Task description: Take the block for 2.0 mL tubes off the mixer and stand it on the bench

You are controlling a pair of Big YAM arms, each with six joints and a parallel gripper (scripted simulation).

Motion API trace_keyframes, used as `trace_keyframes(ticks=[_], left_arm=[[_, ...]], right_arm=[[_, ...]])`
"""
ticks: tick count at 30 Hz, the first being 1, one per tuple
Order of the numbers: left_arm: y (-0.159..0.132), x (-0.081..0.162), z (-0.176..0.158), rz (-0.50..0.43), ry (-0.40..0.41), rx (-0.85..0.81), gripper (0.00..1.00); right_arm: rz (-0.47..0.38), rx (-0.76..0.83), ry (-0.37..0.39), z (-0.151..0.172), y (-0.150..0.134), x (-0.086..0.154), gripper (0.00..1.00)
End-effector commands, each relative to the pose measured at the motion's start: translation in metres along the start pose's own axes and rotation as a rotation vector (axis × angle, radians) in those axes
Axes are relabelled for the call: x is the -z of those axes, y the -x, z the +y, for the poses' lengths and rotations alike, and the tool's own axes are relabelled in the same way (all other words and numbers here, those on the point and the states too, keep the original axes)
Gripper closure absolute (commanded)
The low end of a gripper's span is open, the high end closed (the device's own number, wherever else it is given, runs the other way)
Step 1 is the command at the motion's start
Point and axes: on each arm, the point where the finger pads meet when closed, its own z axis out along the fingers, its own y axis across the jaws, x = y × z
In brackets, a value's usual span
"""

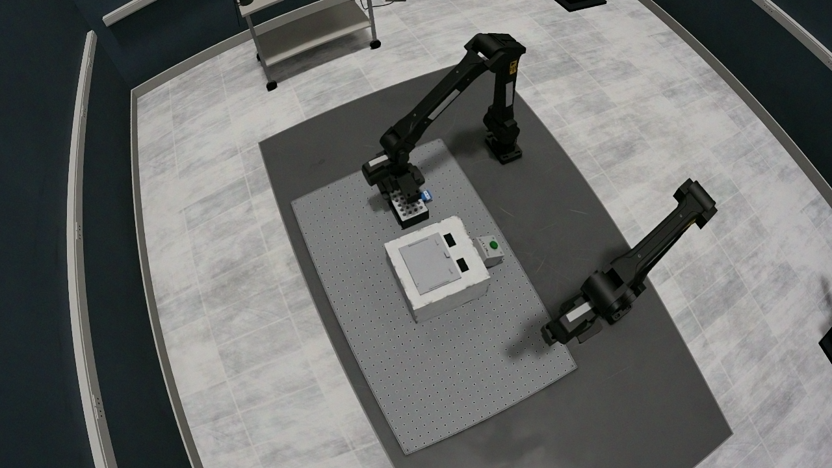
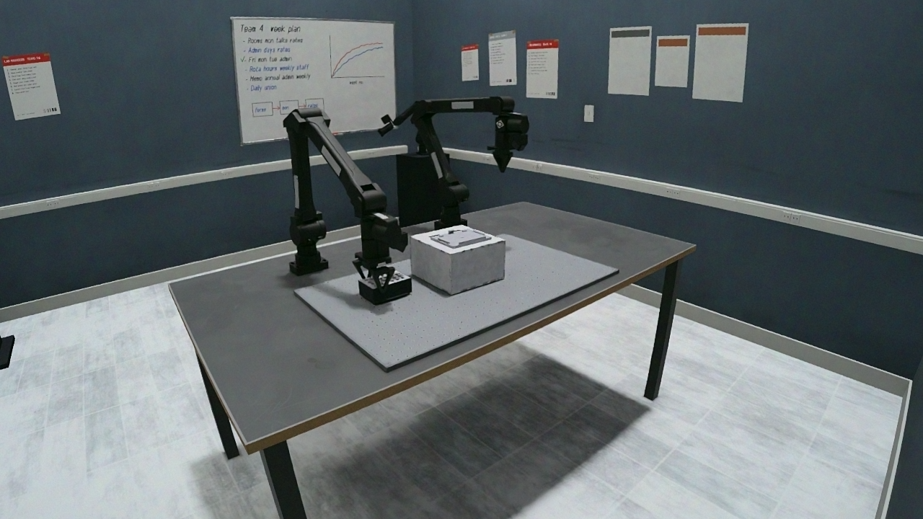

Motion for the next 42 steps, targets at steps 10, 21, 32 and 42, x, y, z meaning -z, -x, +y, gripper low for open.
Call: trace_keyframes(ticks=[10,21,32,42], left_arm=[[0.013,0.031,0.002,-0.082,0.012,0.008,1.0],[0.006,0.016,0.001,-0.043,0.007,0.007,1.0],[-0.001,0.003,-0.001,-0.01,0.002,0.007,1.0],[-0.003,-0.001,-0.001,-0.001,0.0,0.007,1.0]], right_arm=[[-0.017,0.003,-0.06,-0.021,-0.001,0.014,1.0],[-0.016,0.003,-0.045,-0.017,-0.001,0.01,1.0],[-0.015,0.003,-0.037,-0.014,-0.002,0.007,1.0],[-0.014,0.002,-0.034,-0.013,-0.002,0.006,1.0]])
